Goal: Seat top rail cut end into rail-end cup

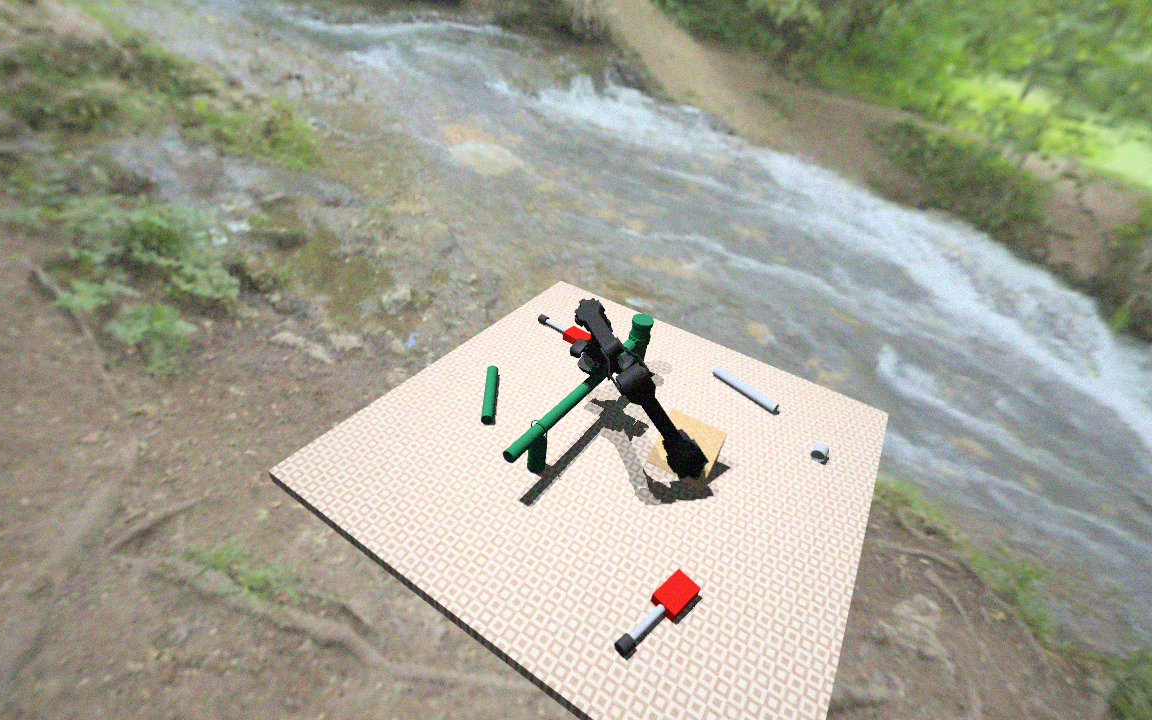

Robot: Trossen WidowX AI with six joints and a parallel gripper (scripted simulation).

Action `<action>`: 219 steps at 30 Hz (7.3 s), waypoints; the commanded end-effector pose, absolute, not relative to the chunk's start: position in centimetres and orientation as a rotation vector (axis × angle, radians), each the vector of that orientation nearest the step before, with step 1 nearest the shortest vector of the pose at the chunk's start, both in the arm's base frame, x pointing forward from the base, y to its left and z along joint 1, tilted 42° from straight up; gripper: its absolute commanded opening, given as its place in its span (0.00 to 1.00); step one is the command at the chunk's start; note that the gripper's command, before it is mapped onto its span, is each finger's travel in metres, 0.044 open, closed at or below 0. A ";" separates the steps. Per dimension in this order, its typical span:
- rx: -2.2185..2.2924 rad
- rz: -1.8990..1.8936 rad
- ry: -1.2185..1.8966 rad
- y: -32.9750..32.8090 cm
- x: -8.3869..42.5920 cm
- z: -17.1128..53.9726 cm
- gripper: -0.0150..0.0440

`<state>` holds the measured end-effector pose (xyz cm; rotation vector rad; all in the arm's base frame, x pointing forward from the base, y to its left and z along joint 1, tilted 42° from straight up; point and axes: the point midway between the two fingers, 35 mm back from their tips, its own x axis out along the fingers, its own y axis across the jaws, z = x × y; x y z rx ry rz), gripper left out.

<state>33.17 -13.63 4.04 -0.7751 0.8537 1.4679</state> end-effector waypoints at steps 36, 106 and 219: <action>-0.778 1.467 0.856 -13.7 33.2 4.1 0.25; -0.785 1.465 0.863 -14.4 33.2 4.1 0.25; -0.779 1.474 0.857 -17.0 33.1 2.6 0.25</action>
